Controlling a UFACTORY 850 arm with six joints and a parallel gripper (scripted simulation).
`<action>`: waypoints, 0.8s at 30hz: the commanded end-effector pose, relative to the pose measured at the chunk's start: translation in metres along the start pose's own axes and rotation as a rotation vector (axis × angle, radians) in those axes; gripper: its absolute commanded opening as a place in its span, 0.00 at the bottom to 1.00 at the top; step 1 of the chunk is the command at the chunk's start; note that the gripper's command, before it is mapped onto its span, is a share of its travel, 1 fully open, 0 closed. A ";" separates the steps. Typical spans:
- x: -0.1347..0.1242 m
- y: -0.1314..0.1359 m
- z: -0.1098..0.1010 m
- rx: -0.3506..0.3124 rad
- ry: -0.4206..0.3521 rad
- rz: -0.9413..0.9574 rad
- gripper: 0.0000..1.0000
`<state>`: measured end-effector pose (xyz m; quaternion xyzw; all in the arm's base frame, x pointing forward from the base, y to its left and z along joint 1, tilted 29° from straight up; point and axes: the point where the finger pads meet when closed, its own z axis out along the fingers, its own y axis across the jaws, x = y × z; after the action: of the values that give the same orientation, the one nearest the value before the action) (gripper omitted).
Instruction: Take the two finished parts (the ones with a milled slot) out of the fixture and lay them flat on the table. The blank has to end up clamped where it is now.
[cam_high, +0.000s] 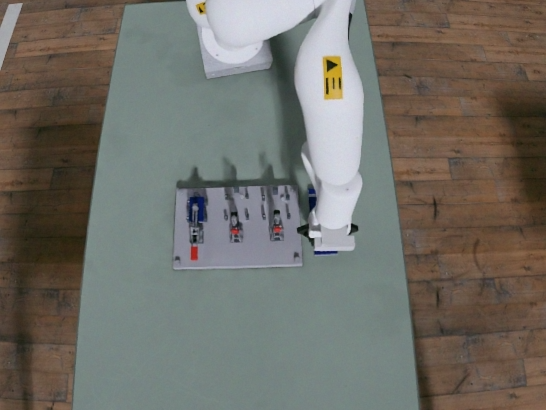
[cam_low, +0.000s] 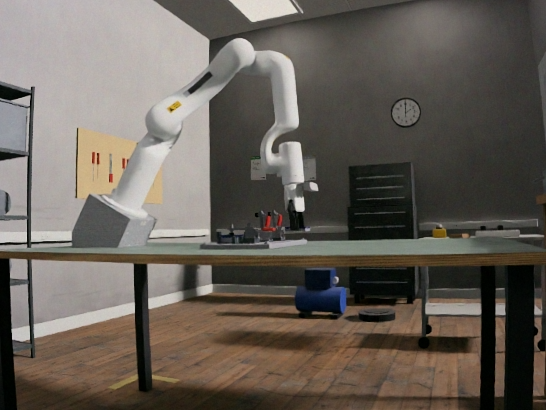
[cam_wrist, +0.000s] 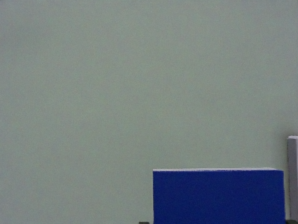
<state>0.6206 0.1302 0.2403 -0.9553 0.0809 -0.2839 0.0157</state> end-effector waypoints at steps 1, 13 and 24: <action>0.000 0.000 0.011 0.004 0.013 0.001 0.00; -0.001 0.000 0.030 0.004 0.013 0.001 0.00; -0.002 -0.001 0.037 0.004 0.013 0.001 0.00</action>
<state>0.6383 0.1303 0.2088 -0.9546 0.0812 -0.2862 0.0150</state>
